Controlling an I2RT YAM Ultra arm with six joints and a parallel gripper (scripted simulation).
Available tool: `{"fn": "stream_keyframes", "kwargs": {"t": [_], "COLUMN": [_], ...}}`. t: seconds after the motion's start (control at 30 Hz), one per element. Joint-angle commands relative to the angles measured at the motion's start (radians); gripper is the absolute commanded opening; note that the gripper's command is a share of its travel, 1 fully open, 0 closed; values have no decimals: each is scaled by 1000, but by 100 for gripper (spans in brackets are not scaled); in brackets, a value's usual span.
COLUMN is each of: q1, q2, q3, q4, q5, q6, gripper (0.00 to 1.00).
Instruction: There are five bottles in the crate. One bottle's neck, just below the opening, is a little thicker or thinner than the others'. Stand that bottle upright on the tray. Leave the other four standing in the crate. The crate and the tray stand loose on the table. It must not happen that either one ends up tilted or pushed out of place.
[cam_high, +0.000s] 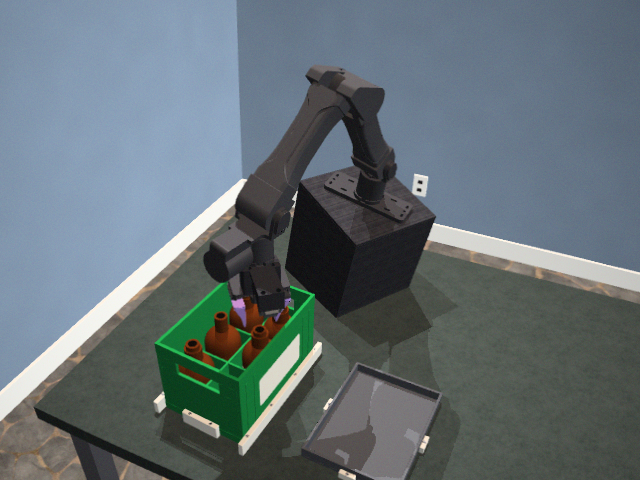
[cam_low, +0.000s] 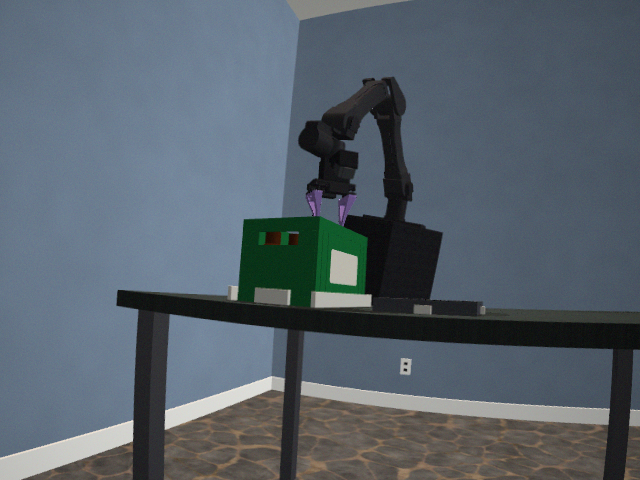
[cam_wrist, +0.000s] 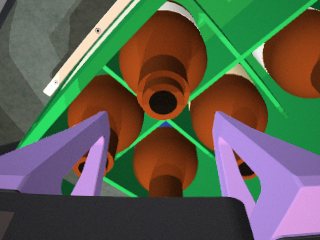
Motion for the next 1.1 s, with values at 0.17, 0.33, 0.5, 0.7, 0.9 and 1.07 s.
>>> {"fn": "stream_keyframes", "kwargs": {"t": [0.17,0.33,0.5,0.7,0.9,1.07], "q1": [-2,-4,-4,-4,-4,-4], "q2": [6,0,2,2,2,2], "q3": [29,31,32,32,32,32], "q4": [15,7,5,5,5,5], "q5": [-3,-3,-3,-3,-3,-3], "q6": [6,5,5,5,5,5], "gripper": [61,61,61,61,61,61]}}
